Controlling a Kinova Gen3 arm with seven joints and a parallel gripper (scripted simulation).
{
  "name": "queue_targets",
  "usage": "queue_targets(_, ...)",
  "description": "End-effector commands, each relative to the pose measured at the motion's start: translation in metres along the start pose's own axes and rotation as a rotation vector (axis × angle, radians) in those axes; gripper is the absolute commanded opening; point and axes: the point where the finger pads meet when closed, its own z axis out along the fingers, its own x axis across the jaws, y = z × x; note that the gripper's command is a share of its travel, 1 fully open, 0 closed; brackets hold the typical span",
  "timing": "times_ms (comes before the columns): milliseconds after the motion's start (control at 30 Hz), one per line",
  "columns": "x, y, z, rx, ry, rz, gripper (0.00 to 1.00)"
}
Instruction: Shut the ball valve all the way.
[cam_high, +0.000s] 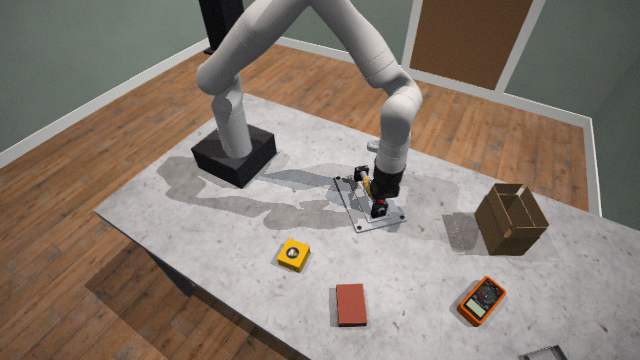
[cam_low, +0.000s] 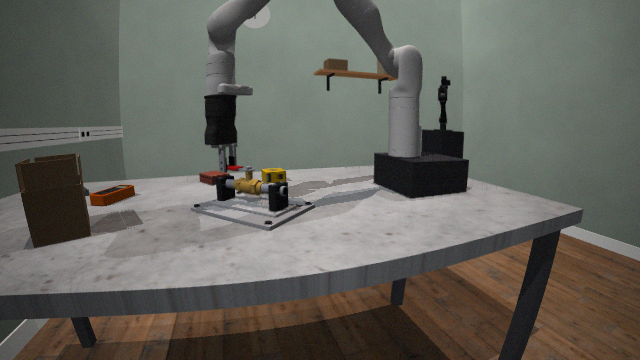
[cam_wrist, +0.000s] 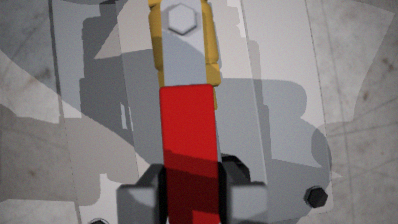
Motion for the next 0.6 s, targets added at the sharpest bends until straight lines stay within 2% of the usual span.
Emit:
queue_targets(0,-0.0047,-0.0035,0.0,0.011,-0.005,0.047,0.0)
queue_targets(567,-0.0127,-0.0048,0.0002,0.011,-0.009,0.146,0.0)
